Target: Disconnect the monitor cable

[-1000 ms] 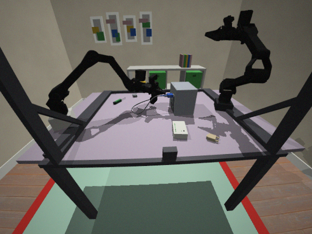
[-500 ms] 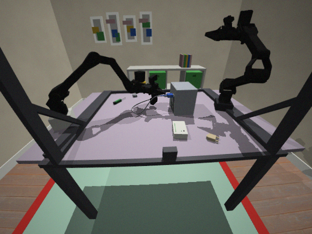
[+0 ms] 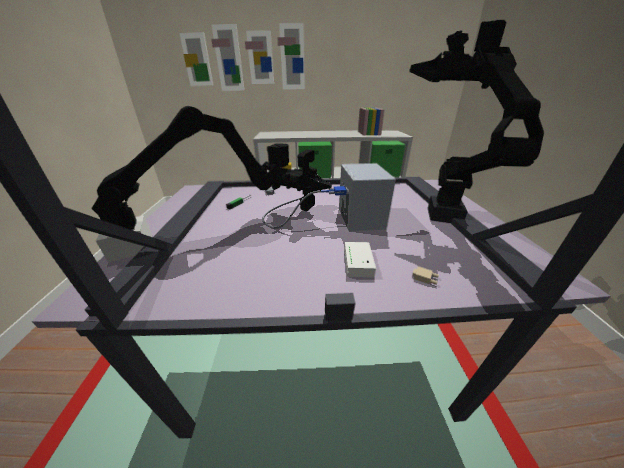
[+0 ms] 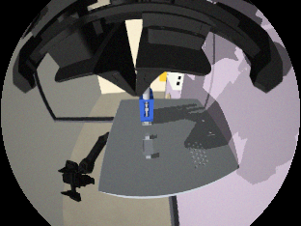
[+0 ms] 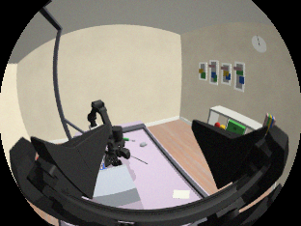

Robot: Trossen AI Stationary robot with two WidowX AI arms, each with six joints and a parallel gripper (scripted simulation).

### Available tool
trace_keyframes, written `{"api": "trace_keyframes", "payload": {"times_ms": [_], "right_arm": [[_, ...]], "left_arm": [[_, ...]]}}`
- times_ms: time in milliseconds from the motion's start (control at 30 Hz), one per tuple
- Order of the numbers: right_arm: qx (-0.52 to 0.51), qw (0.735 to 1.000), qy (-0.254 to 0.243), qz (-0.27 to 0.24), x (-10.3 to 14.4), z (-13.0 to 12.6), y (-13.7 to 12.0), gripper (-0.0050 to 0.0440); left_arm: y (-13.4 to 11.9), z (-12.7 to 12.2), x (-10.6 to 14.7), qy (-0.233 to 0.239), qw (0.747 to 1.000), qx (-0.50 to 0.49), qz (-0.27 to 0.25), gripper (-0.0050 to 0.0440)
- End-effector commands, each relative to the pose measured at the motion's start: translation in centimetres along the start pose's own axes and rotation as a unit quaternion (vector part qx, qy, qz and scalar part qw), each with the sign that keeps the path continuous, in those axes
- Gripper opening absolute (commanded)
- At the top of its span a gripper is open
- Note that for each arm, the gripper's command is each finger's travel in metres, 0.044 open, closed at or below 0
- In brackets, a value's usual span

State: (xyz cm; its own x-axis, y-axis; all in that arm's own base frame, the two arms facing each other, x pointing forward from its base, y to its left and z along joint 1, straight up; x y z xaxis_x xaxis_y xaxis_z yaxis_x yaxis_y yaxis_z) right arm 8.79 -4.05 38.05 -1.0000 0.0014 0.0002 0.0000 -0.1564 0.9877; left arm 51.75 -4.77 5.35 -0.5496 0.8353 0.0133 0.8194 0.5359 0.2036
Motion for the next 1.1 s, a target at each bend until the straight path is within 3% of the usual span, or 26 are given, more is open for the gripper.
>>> {"api": "trace_keyframes", "payload": {"times_ms": [0,333,733,800,1000,1067], "right_arm": [[0.003,1.000,0.001,-0.001,0.03,0.15,0.26,0.0440],[0.003,1.000,0.001,-0.001,0.03,0.15,0.26,0.0440],[0.003,1.000,0.001,-0.001,0.03,0.15,0.26,0.0440],[0.003,1.000,0.001,-0.001,0.03,0.15,0.26,0.0440],[0.003,1.000,0.001,-0.001,0.03,0.15,0.26,0.0440],[0.003,1.000,0.001,-0.001,0.03,0.15,0.26,0.0440]], "left_arm": [[0.22,-0.31,-0.06,-0.010,1.000,0.004,0.000,0.0000],[0.22,-0.31,-0.06,-0.010,1.000,0.004,0.000,0.0000],[0.22,-0.31,-0.06,-0.010,1.000,0.004,0.000,0.0288],[0.22,-0.31,-0.06,-0.010,1.000,0.004,0.000,0.0288],[0.22,-0.31,-0.06,-0.010,1.000,0.004,0.000,0.0432],[0.22,-0.31,-0.06,-0.010,1.000,0.004,0.000,0.0440]]}}
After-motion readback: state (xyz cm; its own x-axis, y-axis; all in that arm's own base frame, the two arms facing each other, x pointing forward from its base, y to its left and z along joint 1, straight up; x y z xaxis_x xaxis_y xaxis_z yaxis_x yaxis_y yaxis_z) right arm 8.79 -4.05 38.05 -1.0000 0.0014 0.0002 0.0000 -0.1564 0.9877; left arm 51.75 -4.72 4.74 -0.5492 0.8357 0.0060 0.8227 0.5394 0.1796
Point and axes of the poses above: on each arm, the point midway between the two fingers, 35 mm back from their tips, its own x axis back along the fingers, its own z axis across the jaws, y = z × x, the point moved 7 cm from there along x, back along the fingers, and after that the axes turned 9 degrees about -x, right-handed, at the moved point
